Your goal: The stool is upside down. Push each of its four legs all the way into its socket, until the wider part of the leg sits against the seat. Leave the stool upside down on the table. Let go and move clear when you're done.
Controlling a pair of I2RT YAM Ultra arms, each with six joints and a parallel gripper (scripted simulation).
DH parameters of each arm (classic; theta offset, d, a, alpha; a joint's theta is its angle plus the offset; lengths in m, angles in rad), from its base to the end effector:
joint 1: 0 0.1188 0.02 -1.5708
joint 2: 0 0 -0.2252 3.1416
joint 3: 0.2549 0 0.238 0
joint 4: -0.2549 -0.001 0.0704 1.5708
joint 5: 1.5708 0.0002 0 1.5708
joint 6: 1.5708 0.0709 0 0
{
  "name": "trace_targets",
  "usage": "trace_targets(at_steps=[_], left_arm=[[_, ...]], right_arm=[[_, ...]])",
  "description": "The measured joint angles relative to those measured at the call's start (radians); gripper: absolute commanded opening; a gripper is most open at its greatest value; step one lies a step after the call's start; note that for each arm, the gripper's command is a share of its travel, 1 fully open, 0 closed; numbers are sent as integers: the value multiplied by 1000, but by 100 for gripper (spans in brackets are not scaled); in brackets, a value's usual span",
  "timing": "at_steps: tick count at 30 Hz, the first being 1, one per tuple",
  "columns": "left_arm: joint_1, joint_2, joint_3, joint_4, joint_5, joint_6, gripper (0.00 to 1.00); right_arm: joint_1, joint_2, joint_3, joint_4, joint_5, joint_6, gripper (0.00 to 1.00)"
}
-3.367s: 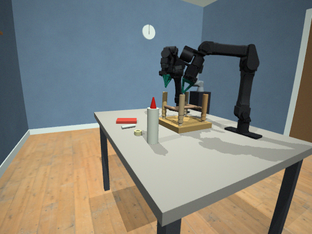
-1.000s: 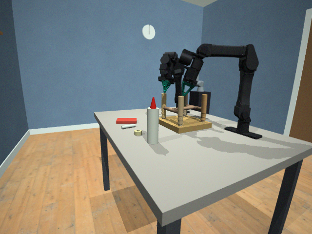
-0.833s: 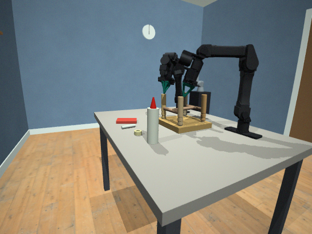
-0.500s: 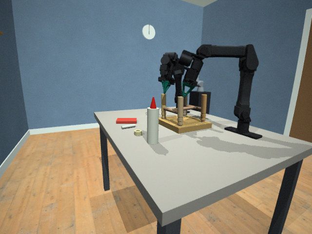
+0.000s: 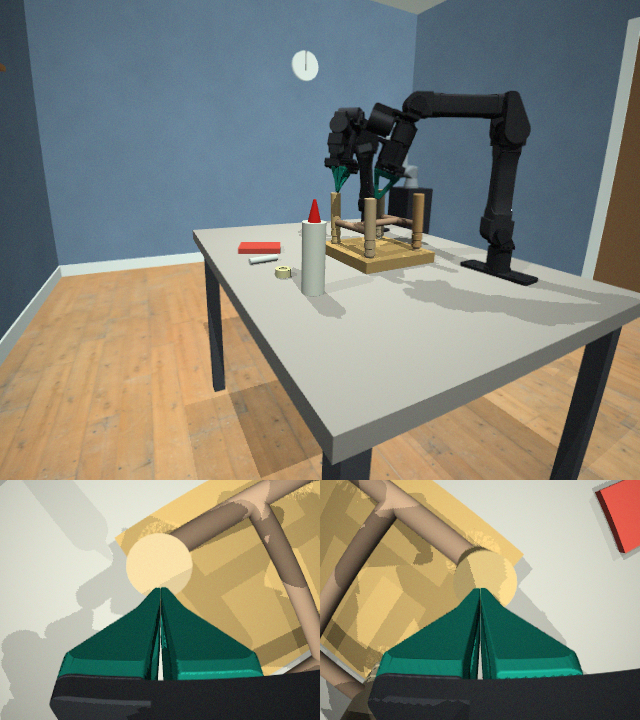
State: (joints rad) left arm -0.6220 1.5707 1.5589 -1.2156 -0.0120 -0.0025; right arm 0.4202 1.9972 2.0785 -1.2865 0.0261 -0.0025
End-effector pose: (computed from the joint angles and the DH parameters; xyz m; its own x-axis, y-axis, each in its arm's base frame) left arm 0.2436 -0.1723 0.2682 -0.7667 0.5466 -0.3367 0.5774 0.8164 0.0105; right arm 0.3547 0.1576 0.2703 -0.8517 -0.3833 -0.3574 -0.4014 0.9156 -0.0253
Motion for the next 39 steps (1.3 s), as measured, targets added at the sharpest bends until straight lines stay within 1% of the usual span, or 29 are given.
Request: trace_targets(at_steps=[7,11,18,22,23,30,36,39], left_arm=[[0,1,0,-1,0,0,0],[0,-1,-14,9,-7,0,0],[0,-58,-99,77,-11,-5,0],[0,-50,-199,13,-10,-6,0],[0,-43,-204,6,-10,-6,0],[0,-58,-180,27,-10,-6,0],[0,-53,-183,25,-10,-6,0],[0,-47,-202,31,-10,-6,0]], right_arm=[[0,-1,-2,2,0,0,0],[0,-10,-27,29,2,0,0],[0,-52,-105,101,3,0,0],[0,-71,-135,130,3,0,0],[0,-70,-134,129,3,0,0],[0,-67,-131,127,3,0,0],[0,-66,-130,126,3,0,0],[0,-66,-130,126,3,0,0]])
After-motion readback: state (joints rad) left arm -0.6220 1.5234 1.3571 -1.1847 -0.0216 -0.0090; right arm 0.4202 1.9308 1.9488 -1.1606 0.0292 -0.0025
